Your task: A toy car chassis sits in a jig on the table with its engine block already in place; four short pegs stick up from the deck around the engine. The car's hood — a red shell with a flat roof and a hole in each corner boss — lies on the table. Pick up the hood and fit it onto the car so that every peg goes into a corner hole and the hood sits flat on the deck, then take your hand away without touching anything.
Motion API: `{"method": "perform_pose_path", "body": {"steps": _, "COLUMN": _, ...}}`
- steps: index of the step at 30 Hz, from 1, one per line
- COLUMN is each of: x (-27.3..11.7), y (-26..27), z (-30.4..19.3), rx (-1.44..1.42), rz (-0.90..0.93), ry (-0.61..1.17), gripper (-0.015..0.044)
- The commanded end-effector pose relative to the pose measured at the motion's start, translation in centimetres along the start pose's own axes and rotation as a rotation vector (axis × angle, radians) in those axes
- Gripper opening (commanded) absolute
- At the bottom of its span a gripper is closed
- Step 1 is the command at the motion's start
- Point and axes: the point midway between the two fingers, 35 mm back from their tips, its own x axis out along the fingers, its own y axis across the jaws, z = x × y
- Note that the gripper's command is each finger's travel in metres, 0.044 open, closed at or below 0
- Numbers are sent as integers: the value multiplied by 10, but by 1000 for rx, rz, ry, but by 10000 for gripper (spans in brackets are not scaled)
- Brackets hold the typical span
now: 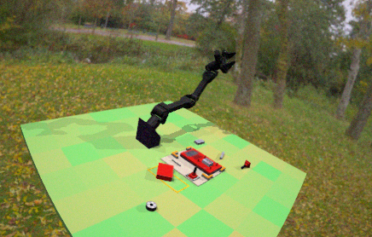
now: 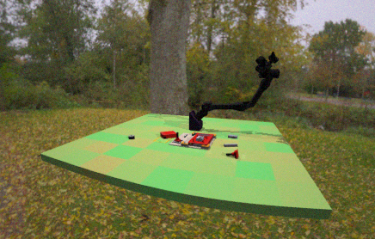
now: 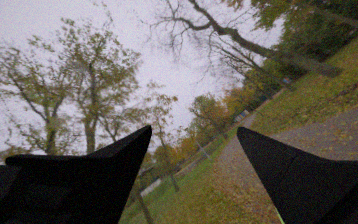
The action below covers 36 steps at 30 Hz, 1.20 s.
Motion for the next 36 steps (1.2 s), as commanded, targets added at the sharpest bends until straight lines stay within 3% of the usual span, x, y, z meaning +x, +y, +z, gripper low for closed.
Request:
{"method": "perform_pose_path", "body": {"steps": 1, "x": 13, "y": -6, "z": 22, "rx": -11, "rz": -22, "ry": -9, "gripper": 440}}
{"method": "perform_pose_path", "body": {"steps": 10, "x": 59, "y": -44, "z": 96, "rx": -8, "rz": -158, "ry": -59, "gripper": 440}}
{"method": "perform_pose_path", "body": {"steps": 20, "x": 105, "y": -123, "z": 168, "rx": -12, "rz": -384, "ry": -84, "gripper": 440}}
{"method": "perform_pose_path", "body": {"steps": 36, "x": 148, "y": -321, "z": 237, "rx": -81, "rz": -862, "ry": 55, "gripper": 440}}
